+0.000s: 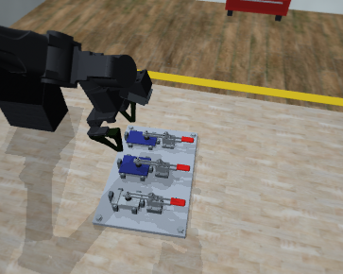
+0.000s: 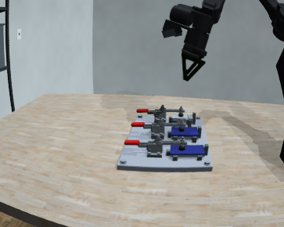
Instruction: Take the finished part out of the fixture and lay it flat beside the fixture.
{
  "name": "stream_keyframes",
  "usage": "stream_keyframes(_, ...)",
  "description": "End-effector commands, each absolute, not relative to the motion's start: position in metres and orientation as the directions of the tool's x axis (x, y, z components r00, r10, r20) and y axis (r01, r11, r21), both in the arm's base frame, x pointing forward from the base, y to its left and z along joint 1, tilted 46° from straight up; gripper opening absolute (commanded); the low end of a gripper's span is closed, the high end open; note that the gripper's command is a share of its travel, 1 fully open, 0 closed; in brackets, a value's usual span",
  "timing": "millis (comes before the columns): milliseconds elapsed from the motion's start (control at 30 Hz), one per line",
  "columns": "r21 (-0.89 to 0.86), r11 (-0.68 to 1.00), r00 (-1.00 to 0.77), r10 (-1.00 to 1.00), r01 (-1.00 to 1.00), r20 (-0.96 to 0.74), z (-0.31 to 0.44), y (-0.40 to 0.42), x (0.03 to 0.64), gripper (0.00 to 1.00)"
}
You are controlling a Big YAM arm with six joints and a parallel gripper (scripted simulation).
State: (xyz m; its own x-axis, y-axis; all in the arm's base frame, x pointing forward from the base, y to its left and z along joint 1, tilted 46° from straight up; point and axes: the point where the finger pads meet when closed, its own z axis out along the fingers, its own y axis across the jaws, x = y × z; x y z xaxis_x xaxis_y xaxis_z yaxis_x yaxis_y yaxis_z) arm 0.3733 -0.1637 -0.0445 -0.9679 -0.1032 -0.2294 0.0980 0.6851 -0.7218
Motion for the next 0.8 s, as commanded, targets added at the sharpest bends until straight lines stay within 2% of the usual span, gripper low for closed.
stream_keyframes(0, -0.717, 0.694, -0.975, -0.104, 0.069, -0.195, -0.056, -0.155, 0.361, 1.00)
stream_keyframes(200, -0.716, 0.689, -0.967, -0.093, 0.111, -0.239, -0.049, -0.161, 0.373, 1.00)
stream_keyframes(333, -0.721, 0.683, -0.990, 0.020, 0.118, -0.143, -0.008, -0.191, 0.387, 1.00)
stream_keyframes(500, -0.718, 0.693, -0.993, -0.015, 0.071, -0.113, -0.021, -0.176, 0.389, 1.00)
stream_keyframes(533, -0.716, 0.696, -0.996, -0.014, 0.049, -0.083, -0.028, -0.174, 0.374, 1.00)
stream_keyframes(767, -0.718, 0.689, -0.992, 0.009, 0.099, -0.129, -0.021, -0.185, 0.383, 1.00)
